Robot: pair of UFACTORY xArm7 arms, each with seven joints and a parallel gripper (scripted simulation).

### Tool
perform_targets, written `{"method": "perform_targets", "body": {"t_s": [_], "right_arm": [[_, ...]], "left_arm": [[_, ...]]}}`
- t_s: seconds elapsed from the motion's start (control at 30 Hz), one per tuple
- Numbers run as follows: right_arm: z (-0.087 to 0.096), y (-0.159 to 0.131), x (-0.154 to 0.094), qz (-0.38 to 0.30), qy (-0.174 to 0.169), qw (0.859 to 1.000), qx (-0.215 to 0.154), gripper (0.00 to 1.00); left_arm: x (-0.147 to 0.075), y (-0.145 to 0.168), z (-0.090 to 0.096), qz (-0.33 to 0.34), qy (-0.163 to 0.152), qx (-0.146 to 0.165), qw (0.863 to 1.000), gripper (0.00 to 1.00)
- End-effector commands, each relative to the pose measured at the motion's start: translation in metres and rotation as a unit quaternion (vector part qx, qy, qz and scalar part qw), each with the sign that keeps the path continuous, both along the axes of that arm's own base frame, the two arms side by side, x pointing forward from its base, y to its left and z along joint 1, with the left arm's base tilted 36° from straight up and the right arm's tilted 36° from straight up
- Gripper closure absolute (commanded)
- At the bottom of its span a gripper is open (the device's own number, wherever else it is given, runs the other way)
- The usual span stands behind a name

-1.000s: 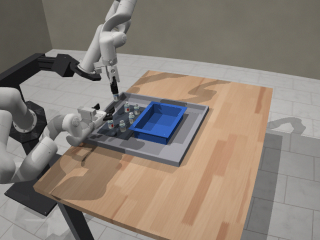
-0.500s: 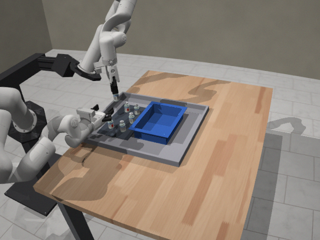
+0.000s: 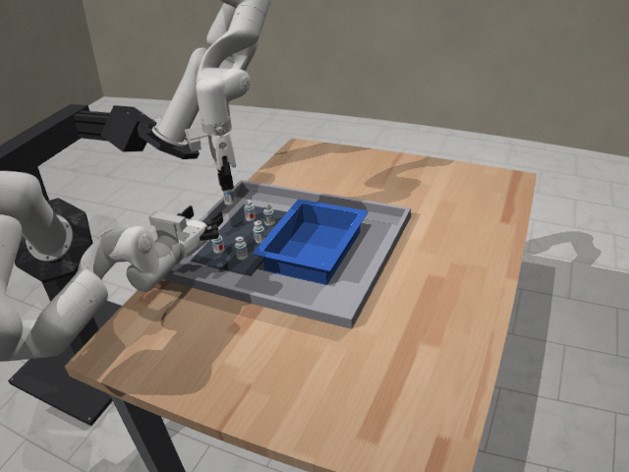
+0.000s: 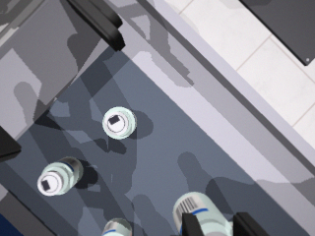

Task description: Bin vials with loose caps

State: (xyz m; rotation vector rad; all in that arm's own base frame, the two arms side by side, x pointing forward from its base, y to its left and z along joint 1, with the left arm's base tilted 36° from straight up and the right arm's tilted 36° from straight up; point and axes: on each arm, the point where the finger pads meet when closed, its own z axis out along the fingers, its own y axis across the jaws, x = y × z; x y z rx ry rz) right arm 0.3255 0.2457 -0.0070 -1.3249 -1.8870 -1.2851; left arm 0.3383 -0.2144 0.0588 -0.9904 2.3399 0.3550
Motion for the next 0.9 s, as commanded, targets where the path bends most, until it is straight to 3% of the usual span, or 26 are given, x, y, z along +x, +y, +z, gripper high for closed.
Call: {"method": "perform_targets", "body": {"t_s": [0.0, 0.13, 0.23, 0.7, 0.87], "right_arm": [[0.002, 0.001, -0.001, 0.002, -0.001, 1.0, 0.001, 0.0], [0.002, 0.0, -0.001, 0.002, -0.001, 1.0, 0.001, 0.0], [0.002, 0.0, -0.001, 0.002, -0.001, 1.0, 0.001, 0.0], [0.002, -0.001, -0.001, 0.002, -0.001, 1.0, 0.001, 0.0], [0.002, 0.0, -0.001, 0.002, -0.001, 1.0, 0.001, 0.0]], "left_arm": [[0.005, 0.003, -0.009, -0.002, -0.001, -0.002, 1.0, 0.77], [0.01, 0.007, -0.017, -0.002, -0.001, -0.002, 1.0, 0.77], [0.006, 0.005, -0.011, -0.002, -0.001, -0.002, 1.0, 0.77], [0.021, 0.021, -0.042, 0.0, -0.002, -0.002, 1.0, 0.77], [0.02, 0.02, -0.04, 0.0, -0.001, -0.002, 1.0, 0.77]]}}
